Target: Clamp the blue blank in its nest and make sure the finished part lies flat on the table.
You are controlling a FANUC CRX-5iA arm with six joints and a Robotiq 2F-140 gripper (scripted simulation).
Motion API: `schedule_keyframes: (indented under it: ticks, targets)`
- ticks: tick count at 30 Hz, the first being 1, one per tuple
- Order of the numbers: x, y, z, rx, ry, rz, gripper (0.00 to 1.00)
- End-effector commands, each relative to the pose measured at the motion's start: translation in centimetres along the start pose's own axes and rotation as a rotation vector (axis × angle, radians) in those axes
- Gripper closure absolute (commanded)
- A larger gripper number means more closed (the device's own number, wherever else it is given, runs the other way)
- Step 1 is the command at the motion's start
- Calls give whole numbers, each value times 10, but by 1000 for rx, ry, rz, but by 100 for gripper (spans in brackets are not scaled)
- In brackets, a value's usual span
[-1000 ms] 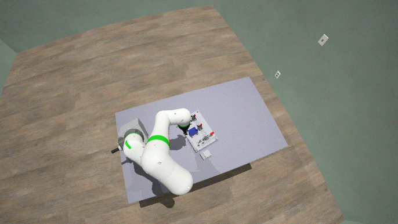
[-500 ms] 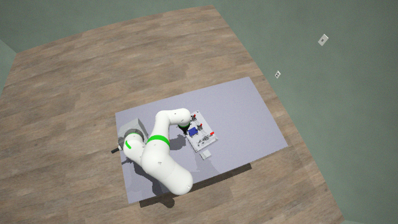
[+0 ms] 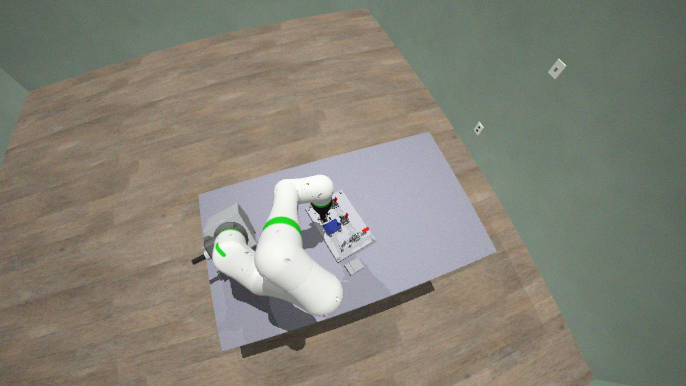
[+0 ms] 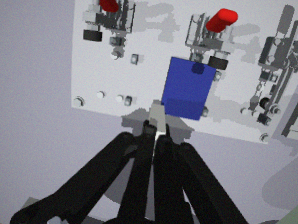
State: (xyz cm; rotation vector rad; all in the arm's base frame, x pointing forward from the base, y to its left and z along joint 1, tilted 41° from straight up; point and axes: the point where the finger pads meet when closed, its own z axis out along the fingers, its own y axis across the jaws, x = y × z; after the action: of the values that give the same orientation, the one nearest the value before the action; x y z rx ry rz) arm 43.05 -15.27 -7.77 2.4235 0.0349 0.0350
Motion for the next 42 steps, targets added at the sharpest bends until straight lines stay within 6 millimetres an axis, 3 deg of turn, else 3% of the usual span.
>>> schedule_keyframes:
  ticks: [1,9,17,28,42]
  targets:
    - [10,-7,1,-1,-2,0,100]
    - [30,-24,1,-1,-2,0,100]
    - [30,-24,4,-1,-2,0,100]
    - [30,-24,35,-1,-2,0,100]
    - [30,-24,36,-1,-2,0,100]
